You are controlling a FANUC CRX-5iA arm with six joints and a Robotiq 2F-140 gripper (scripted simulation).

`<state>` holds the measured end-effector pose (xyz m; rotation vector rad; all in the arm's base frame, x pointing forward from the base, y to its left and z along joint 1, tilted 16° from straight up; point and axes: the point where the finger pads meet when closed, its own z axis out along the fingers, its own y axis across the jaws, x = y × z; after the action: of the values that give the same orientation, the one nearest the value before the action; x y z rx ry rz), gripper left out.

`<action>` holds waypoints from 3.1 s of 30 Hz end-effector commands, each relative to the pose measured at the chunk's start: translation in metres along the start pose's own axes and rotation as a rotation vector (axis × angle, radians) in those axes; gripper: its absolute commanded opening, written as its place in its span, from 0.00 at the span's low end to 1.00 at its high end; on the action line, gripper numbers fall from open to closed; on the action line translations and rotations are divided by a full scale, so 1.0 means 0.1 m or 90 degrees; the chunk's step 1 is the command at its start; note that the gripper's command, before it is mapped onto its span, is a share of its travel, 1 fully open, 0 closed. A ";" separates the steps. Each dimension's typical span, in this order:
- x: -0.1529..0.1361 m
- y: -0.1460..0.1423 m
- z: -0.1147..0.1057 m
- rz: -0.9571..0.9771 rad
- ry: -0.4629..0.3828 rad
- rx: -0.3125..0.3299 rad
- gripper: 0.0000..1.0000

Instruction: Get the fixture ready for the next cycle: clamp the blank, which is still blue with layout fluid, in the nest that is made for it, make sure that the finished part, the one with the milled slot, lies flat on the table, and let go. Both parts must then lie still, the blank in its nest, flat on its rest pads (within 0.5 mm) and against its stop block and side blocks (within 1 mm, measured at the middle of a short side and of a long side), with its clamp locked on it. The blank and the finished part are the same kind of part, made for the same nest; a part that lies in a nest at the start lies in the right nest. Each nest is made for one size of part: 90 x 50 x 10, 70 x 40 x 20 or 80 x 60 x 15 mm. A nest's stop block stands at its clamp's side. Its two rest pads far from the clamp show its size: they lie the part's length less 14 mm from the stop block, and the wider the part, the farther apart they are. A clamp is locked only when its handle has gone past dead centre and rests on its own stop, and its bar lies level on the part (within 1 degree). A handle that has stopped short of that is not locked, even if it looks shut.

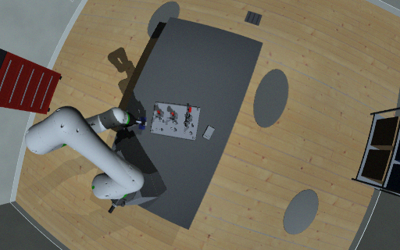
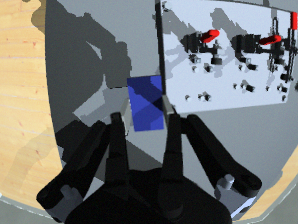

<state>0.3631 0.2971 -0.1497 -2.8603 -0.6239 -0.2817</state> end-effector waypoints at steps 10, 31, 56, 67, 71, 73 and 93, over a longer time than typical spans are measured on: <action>0.01 0.57 0.04 -0.001 -0.001 0.002 0.00; 0.02 1.01 0.07 -0.001 -0.001 0.002 0.00; 0.02 1.02 0.07 -0.001 -0.001 0.002 0.00; 0.02 1.02 0.15 -0.001 -0.001 0.002 0.00; 0.03 1.02 0.23 -0.001 -0.001 0.002 0.00; 0.03 1.02 0.27 -0.001 -0.001 0.002 0.00; 0.04 1.02 0.37 -0.001 -0.001 0.002 0.00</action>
<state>0.4151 0.2167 -0.2006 -2.8570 -0.6258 -0.2775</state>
